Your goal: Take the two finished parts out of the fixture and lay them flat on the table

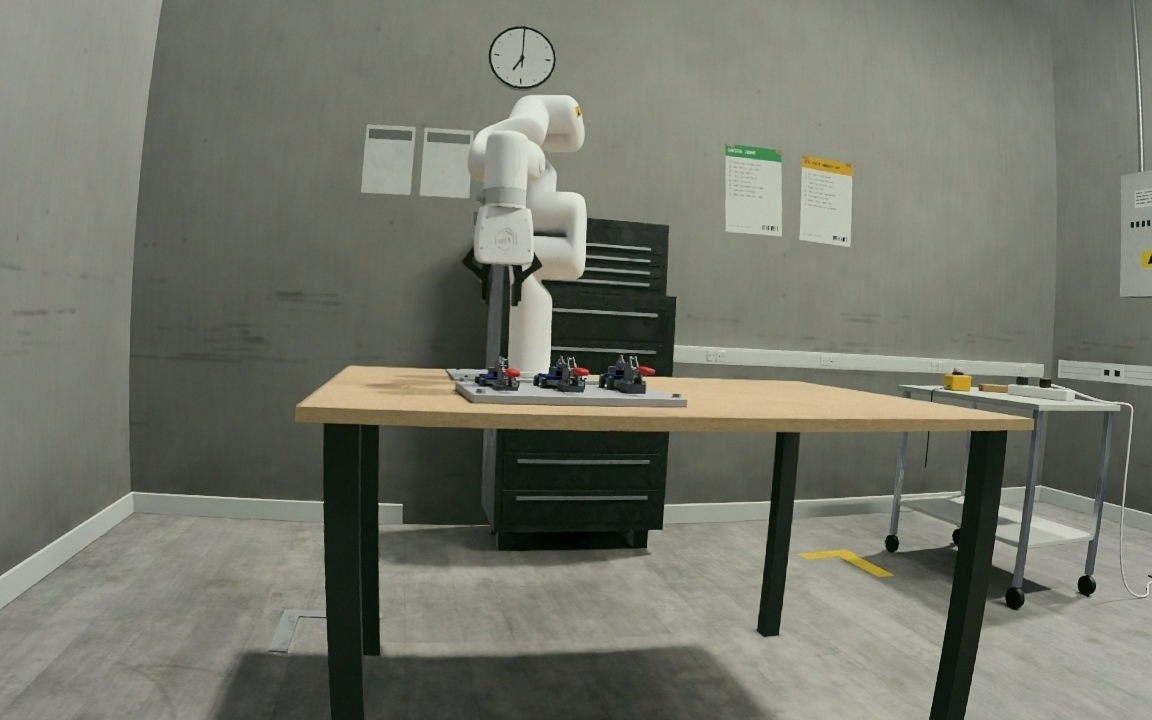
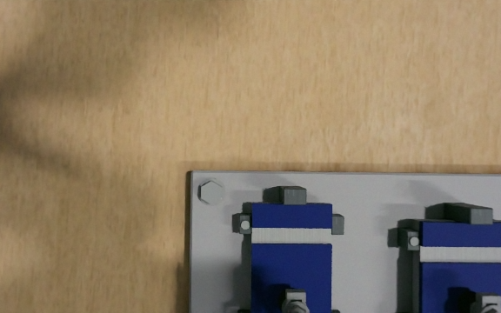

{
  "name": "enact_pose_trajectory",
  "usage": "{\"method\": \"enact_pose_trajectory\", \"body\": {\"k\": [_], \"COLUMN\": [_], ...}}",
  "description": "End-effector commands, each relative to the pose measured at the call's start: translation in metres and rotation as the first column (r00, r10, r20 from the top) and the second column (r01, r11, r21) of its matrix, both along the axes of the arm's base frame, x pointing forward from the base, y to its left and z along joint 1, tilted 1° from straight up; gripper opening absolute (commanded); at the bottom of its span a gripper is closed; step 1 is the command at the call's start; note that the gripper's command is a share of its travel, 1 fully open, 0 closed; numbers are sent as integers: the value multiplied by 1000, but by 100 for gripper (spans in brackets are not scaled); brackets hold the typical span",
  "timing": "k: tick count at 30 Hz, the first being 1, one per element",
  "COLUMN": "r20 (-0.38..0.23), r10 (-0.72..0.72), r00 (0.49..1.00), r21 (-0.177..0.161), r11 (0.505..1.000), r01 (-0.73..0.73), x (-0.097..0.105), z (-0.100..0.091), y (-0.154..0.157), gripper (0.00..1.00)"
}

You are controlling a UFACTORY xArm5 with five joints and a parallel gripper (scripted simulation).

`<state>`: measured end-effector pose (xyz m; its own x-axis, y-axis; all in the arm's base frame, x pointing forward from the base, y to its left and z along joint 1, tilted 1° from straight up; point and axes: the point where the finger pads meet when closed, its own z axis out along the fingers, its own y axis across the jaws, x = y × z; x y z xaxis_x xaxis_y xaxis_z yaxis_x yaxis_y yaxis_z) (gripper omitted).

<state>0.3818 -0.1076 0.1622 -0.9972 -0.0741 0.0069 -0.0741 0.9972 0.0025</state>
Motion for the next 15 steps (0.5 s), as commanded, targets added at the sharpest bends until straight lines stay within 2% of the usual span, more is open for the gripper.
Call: {"method": "enact_pose_trajectory", "body": {"k": [1, 10, 15], "r20": [7, 7, 7], "r10": [0, 0, 0], "r00": [1000, 1000, 1000], "r21": [-2, -2, -2], "r11": [1000, 1000, 1000], "r01": [0, 0, 0], "x": [3, 5, 19], "z": [-15, -16, -16], "y": [-1, -1, 0], "gripper": [48, 48, 48]}}
